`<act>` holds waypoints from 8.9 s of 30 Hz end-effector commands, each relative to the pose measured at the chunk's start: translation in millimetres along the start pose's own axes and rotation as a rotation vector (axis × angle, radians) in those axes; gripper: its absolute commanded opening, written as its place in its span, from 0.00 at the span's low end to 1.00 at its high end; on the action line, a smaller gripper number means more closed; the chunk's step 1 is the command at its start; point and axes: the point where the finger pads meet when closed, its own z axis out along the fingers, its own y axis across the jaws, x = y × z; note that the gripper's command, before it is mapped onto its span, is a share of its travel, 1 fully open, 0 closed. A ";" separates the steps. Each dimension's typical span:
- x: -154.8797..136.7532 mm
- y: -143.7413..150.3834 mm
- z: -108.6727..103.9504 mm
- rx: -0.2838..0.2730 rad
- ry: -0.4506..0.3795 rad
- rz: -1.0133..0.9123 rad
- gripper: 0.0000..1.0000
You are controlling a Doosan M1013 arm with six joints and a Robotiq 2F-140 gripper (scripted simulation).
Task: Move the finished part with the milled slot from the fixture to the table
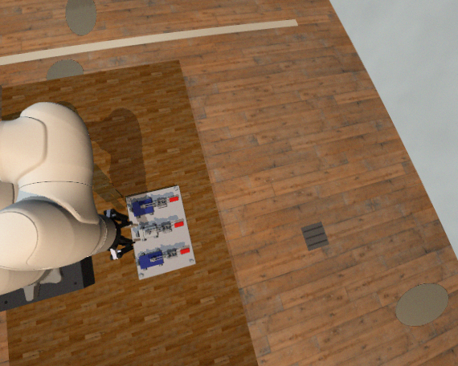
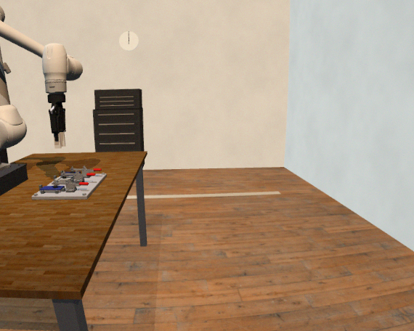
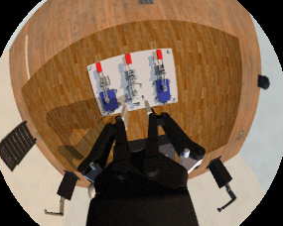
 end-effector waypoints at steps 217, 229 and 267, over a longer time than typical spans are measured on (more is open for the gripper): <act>126.3 1.3 116.9 -0.003 -0.004 0.001 0.28; 126.3 1.2 126.9 -0.003 -0.004 0.001 0.28; 126.2 1.1 145.1 -0.003 -0.004 0.001 0.28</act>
